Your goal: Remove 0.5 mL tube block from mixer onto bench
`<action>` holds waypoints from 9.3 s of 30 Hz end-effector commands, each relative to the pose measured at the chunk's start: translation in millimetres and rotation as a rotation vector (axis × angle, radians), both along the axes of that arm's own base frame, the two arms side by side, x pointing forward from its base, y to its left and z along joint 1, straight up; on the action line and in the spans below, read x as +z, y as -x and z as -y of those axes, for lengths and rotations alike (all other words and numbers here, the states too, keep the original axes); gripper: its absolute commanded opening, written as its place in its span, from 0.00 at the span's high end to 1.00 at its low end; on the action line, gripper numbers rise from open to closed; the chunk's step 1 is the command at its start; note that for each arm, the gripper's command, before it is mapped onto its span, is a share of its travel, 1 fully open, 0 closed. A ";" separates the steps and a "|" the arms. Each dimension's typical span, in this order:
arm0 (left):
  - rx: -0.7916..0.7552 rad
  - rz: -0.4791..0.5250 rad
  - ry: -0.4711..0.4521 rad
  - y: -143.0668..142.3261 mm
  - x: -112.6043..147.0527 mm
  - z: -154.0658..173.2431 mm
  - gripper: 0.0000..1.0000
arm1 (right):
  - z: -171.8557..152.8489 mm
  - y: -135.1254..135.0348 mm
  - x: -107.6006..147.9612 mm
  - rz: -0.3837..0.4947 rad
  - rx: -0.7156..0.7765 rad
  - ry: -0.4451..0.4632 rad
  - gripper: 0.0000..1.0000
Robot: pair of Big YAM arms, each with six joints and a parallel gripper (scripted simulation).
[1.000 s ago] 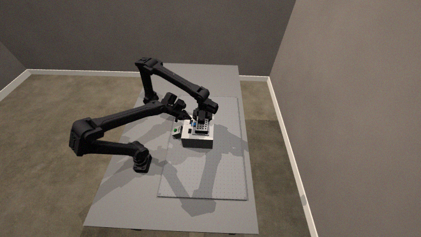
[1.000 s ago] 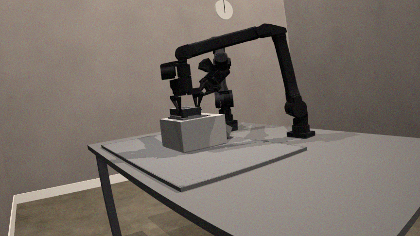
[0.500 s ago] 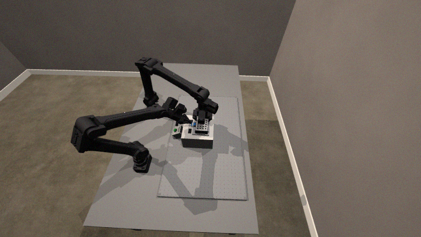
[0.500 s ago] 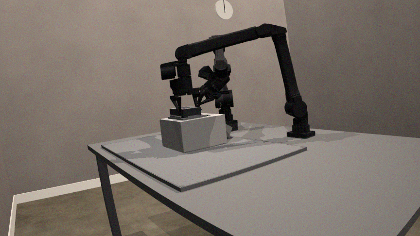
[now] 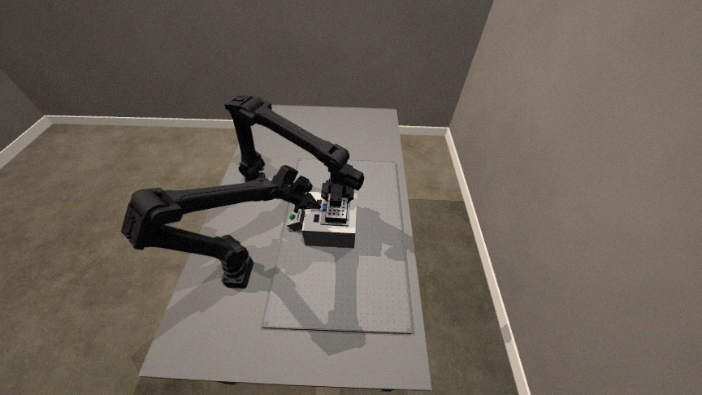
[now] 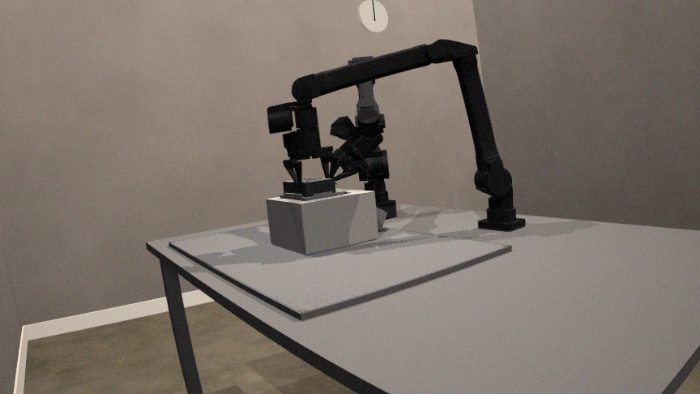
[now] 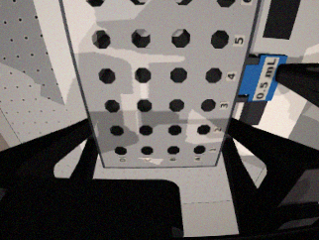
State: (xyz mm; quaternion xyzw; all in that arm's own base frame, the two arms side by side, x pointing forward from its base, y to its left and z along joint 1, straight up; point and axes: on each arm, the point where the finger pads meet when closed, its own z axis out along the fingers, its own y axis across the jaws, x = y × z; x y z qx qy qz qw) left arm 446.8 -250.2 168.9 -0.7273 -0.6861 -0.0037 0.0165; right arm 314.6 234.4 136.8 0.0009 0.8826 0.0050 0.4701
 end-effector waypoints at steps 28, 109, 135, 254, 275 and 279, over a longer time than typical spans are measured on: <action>0.004 0.040 0.023 -16.9 19.2 4.3 1.00 | -1.2 5.3 0.2 -0.015 0.022 0.033 1.00; 0.004 0.040 0.023 -16.9 19.2 4.3 1.00 | 1.1 -1.4 -8.0 -0.011 0.005 0.025 1.00; 0.026 0.021 0.031 -17.0 19.1 6.5 1.00 | -6.2 1.5 -2.9 -0.020 0.027 0.027 1.00; -0.006 -0.010 0.006 2.9 15.0 -6.1 1.00 | -5.6 -10.8 5.5 -0.007 0.001 0.020 1.00; -0.005 -0.011 0.005 3.9 15.4 -6.9 1.00 | -6.4 -11.0 7.1 -0.003 0.000 0.015 1.00; -0.005 -0.011 0.005 4.1 15.5 -7.0 1.00 | -6.6 -11.0 7.4 -0.003 0.000 0.014 1.00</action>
